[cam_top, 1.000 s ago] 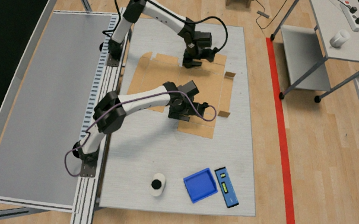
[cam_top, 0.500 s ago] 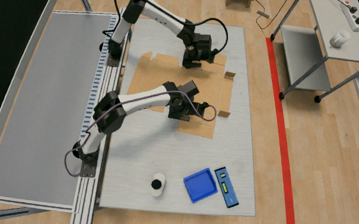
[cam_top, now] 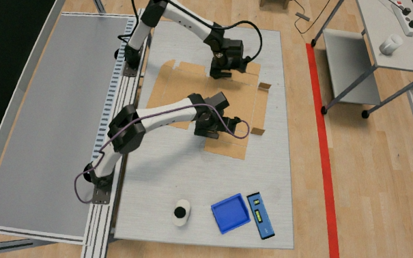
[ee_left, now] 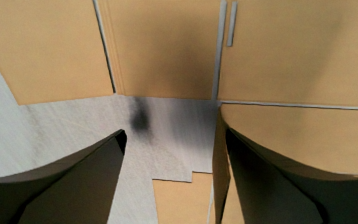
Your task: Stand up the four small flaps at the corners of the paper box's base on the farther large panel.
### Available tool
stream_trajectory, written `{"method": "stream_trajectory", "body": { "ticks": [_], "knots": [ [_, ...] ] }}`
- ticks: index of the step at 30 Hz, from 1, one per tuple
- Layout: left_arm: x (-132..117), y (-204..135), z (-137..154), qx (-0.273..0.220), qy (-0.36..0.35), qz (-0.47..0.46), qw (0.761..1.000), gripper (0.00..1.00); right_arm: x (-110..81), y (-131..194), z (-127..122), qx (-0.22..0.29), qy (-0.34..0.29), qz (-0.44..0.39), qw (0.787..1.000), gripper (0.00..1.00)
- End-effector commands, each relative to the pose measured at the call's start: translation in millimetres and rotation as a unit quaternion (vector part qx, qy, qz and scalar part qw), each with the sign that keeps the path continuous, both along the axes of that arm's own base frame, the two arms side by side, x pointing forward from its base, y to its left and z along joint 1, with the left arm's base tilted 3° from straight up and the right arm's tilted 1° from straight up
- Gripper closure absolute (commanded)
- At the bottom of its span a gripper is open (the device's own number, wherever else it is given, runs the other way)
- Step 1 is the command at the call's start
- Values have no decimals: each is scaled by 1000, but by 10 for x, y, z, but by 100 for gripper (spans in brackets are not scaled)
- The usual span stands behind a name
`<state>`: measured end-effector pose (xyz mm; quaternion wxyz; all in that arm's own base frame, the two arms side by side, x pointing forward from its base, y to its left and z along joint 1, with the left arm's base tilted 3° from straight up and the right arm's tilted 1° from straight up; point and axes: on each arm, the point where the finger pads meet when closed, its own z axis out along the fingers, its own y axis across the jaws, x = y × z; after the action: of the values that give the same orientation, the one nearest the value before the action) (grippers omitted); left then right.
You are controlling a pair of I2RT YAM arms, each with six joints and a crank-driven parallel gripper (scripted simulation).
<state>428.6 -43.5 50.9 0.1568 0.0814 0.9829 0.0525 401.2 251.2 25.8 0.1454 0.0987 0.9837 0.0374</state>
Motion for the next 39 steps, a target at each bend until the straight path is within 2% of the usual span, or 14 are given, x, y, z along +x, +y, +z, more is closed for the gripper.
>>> {"method": "stream_trajectory", "body": {
  "ticks": [1, 39],
  "knots": [
    [-22, -16, -159, 10, 9, 3, 1000, 19, 10, 89, -133, -2, 5, 0, 1000, 19],
    [-33, -13, -160, 11, 12, 2, 1000, 19, -32, 154, -35, -3, 12, -8, 1000, 19]
  ]
}}
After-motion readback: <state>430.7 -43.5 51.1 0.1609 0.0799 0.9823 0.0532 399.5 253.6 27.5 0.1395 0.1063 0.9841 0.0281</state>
